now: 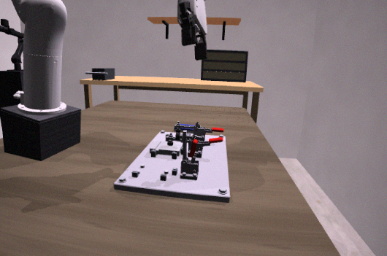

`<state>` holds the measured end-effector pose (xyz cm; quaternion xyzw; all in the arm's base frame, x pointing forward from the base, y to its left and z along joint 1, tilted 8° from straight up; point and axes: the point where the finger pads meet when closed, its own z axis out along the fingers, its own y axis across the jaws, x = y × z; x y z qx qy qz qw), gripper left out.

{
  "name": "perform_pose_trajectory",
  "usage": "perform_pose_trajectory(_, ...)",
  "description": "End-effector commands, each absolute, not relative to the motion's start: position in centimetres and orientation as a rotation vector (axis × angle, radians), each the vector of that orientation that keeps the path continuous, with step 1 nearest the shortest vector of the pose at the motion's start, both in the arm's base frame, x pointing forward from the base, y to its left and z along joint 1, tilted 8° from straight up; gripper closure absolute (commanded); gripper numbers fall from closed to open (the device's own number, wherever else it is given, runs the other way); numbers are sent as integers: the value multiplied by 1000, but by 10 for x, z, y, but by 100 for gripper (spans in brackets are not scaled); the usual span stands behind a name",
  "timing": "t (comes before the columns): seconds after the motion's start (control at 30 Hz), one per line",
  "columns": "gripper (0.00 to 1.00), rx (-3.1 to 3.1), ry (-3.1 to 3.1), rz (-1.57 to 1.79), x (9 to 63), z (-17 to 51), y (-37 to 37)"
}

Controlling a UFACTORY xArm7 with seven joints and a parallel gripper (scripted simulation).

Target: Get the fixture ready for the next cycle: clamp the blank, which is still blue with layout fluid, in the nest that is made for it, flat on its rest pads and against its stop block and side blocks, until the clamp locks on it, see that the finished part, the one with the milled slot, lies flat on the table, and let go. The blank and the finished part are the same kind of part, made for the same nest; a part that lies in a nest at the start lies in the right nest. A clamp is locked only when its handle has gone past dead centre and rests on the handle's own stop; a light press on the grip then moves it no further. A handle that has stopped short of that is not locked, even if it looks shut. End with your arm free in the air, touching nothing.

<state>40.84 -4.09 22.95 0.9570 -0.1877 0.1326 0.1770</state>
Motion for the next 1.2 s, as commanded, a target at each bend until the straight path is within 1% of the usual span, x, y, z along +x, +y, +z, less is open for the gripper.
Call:
perform_pose_trajectory(0.0, 0, 2746, -499, 362, 405, 222, -41)
perform_pose_trajectory(0.07, 0, 2862, -421, 295, 387, 191, -44)
perform_pose_trajectory(0.27, 0, 3051, -279, 230, 357, 150, -32)
perform_pose_trajectory(0.63, 0, 3098, -240, 222, 350, 142, -26)
perform_pose_trajectory(0.67, 53, 3098, -240, 222, 350, 142, -26)
perform_pose_trajectory(1.17, 53, 3098, -240, 222, 350, 142, -26)
